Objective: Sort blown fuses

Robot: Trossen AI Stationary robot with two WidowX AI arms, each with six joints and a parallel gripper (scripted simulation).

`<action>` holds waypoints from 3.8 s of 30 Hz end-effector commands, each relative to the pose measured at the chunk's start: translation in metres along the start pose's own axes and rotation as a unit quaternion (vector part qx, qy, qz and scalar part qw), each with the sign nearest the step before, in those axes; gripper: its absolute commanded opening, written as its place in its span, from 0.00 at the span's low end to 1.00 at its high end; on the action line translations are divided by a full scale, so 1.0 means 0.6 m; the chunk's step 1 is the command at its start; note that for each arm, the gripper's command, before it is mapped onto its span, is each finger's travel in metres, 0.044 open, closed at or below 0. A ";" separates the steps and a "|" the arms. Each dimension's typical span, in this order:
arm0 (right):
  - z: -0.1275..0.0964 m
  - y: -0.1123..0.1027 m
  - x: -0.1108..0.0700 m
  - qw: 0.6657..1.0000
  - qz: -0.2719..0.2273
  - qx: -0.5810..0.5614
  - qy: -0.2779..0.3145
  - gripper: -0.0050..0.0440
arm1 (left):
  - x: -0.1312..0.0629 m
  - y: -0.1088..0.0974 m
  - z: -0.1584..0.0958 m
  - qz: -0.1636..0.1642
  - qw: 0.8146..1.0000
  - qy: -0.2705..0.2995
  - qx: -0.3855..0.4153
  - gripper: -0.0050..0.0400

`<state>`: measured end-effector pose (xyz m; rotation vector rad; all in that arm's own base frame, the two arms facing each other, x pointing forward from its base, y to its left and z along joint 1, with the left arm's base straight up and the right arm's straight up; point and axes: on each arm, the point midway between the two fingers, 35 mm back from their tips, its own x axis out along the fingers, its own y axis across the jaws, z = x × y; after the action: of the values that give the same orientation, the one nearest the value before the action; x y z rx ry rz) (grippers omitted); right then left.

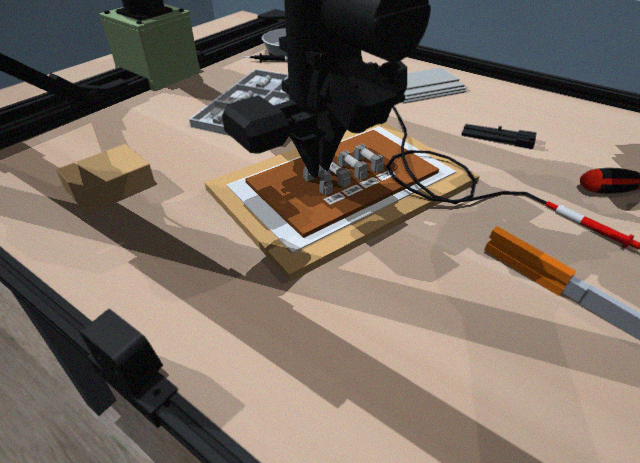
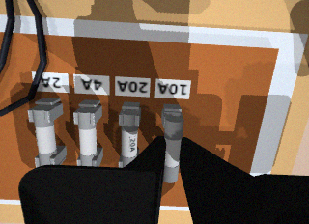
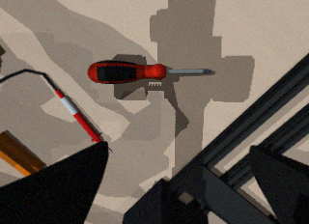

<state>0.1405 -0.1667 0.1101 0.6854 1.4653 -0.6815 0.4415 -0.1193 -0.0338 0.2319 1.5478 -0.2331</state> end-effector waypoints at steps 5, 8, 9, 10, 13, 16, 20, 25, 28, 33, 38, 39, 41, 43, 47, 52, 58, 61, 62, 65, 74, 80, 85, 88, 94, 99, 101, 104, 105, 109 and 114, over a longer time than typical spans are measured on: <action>0.007 -0.001 -0.011 1.000 0.000 -0.001 -0.012 0.92 | 0.004 0.001 -0.004 -0.001 1.000 0.000 0.000 0.00; 0.007 -0.001 -0.011 1.000 0.000 -0.001 -0.012 0.92 | 0.005 0.001 -0.004 -0.001 1.000 0.001 0.000 0.00; 0.007 -0.001 -0.011 1.000 0.000 -0.001 -0.012 0.92 | 0.005 0.001 -0.004 -0.001 1.000 0.001 0.000 0.00; 0.007 -0.001 -0.011 1.000 0.000 -0.001 -0.012 0.92 | 0.006 0.001 -0.005 -0.001 1.000 0.001 0.000 0.00; 0.007 -0.001 -0.011 1.000 0.000 -0.001 -0.012 0.92 | 0.007 0.001 -0.005 -0.001 1.000 0.001 0.000 0.00; 0.007 -0.001 -0.011 1.000 0.000 -0.001 -0.012 0.92 | 0.008 0.001 -0.006 -0.001 1.000 0.002 0.000 0.00; 0.007 -0.001 -0.011 1.000 0.000 -0.001 -0.012 0.92 | 0.009 0.001 -0.006 -0.001 1.000 0.002 0.000 0.00; 0.007 -0.001 -0.011 1.000 0.000 -0.001 -0.012 0.92 | 0.011 0.001 -0.007 -0.001 1.000 0.003 0.000 0.00; 0.007 -0.001 -0.011 1.000 0.000 -0.001 -0.012 0.92 | 0.012 0.001 -0.007 -0.001 1.000 0.004 0.000 0.00; 0.007 -0.001 -0.011 1.000 0.000 -0.001 -0.012 0.92 | 0.014 0.001 -0.008 -0.001 1.000 0.004 0.000 0.00; 0.007 -0.001 -0.011 1.000 0.000 -0.001 -0.012 0.92 | 0.015 0.001 -0.009 -0.001 1.000 0.005 0.000 0.00; 0.007 -0.001 -0.011 1.000 0.000 -0.001 -0.012 0.92 | 0.015 0.001 -0.009 -0.001 1.000 0.005 0.000 0.00; 0.007 -0.001 -0.011 1.000 0.000 -0.001 -0.012 0.92 | 0.015 0.001 -0.009 -0.001 1.000 0.005 0.000 0.00; 0.007 -0.001 -0.011 1.000 0.000 -0.001 -0.012 0.92 | 0.015 0.001 -0.009 -0.001 1.000 0.005 0.000 0.00; 0.007 -0.001 -0.011 1.000 0.000 -0.001 -0.012 0.92 | 0.016 0.001 -0.010 -0.001 1.000 0.005 0.000 0.00; 0.007 -0.001 -0.011 1.000 0.000 -0.001 -0.012 0.92 | 0.017 0.001 -0.010 -0.001 1.000 0.005 0.000 0.00; 0.007 -0.001 -0.011 1.000 0.000 -0.001 -0.012 0.92 | 0.018 0.000 -0.011 -0.001 1.000 0.005 0.000 0.00; 0.007 -0.001 -0.011 1.000 0.000 -0.001 -0.012 0.92 | 0.018 0.001 -0.011 0.000 1.000 0.005 0.000 0.00; 0.007 -0.001 -0.011 1.000 0.000 -0.001 -0.012 0.92 | 0.018 0.001 -0.011 0.000 1.000 0.005 0.000 0.00; 0.007 -0.001 -0.011 1.000 0.000 -0.001 -0.012 0.92 | 0.019 0.001 -0.012 0.000 1.000 0.005 0.000 0.00; 0.007 -0.001 -0.011 1.000 0.000 -0.001 -0.012 0.92 | 0.020 0.001 -0.013 0.000 1.000 0.005 0.000 0.00; 0.007 -0.001 -0.011 1.000 0.000 -0.001 -0.012 0.92 | 0.021 0.001 -0.013 0.000 1.000 0.005 0.000 0.00; 0.007 -0.001 -0.011 1.000 0.000 -0.001 -0.012 0.92 | 0.022 0.001 -0.014 0.000 1.000 0.005 0.000 0.00; 0.007 -0.001 -0.011 1.000 0.000 -0.001 -0.012 0.92 | 0.022 0.001 -0.014 0.000 1.000 0.005 0.000 0.00; 0.007 -0.001 -0.011 1.000 0.000 -0.001 -0.012 0.92 | 0.023 0.001 -0.015 0.000 1.000 0.005 0.000 0.00; 0.007 -0.001 -0.011 1.000 0.000 -0.001 -0.012 0.92 | 0.024 0.001 -0.016 0.000 1.000 0.005 0.000 0.00; 0.007 -0.001 -0.011 1.000 0.000 -0.001 -0.012 0.92 | 0.024 0.001 -0.016 0.000 1.000 0.005 0.000 0.00; 0.007 -0.001 -0.011 1.000 0.000 -0.001 -0.012 0.92 | 0.025 0.001 -0.016 0.000 1.000 0.005 0.000 0.00; 0.007 -0.001 -0.011 1.000 0.000 -0.001 -0.012 0.92 | 0.025 0.001 -0.016 0.000 1.000 0.005 0.000 0.00; 0.007 -0.001 -0.011 1.000 0.000 -0.001 -0.012 0.92 | 0.025 0.001 -0.017 0.000 1.000 0.005 0.000 0.00; 0.007 -0.001 -0.011 1.000 0.000 -0.001 -0.012 0.92 | 0.026 0.001 -0.017 0.000 1.000 0.005 0.000 0.00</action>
<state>0.1405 -0.1667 0.1101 0.6854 1.4653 -0.6815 0.4410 -0.1192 -0.0344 0.2281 1.5200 -0.2351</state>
